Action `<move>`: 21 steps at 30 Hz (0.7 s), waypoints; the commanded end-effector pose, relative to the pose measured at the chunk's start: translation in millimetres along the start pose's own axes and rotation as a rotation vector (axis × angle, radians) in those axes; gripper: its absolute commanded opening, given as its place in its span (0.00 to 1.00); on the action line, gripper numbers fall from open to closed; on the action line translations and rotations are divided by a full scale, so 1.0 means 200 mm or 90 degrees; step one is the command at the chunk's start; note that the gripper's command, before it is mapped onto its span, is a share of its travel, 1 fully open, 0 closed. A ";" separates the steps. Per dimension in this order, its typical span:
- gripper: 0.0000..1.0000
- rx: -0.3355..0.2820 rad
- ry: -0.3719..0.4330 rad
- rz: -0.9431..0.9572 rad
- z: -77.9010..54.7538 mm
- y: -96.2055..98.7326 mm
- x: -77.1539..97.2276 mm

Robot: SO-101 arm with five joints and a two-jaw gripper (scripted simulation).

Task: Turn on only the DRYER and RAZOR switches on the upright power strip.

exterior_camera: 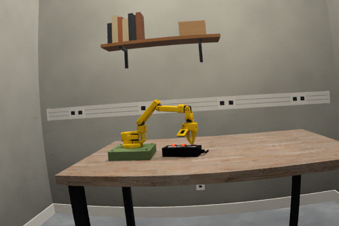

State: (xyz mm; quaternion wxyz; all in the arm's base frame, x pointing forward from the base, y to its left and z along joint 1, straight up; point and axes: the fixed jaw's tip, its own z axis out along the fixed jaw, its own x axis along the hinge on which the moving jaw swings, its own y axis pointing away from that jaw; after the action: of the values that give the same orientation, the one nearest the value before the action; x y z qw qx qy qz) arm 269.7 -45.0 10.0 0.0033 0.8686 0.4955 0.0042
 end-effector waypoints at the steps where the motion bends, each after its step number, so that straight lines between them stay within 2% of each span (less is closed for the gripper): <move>1: 0.00 0.004 -0.002 -0.002 0.01 0.00 -0.01; 14: 0.00 0.004 -0.002 -0.001 -0.01 0.00 -0.01; 21: 0.00 0.004 -0.002 -0.001 0.01 0.00 -0.01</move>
State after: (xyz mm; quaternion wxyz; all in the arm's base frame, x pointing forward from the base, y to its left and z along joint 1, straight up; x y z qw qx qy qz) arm 270.2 -45.5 11.9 0.0042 0.8689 0.4949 0.0045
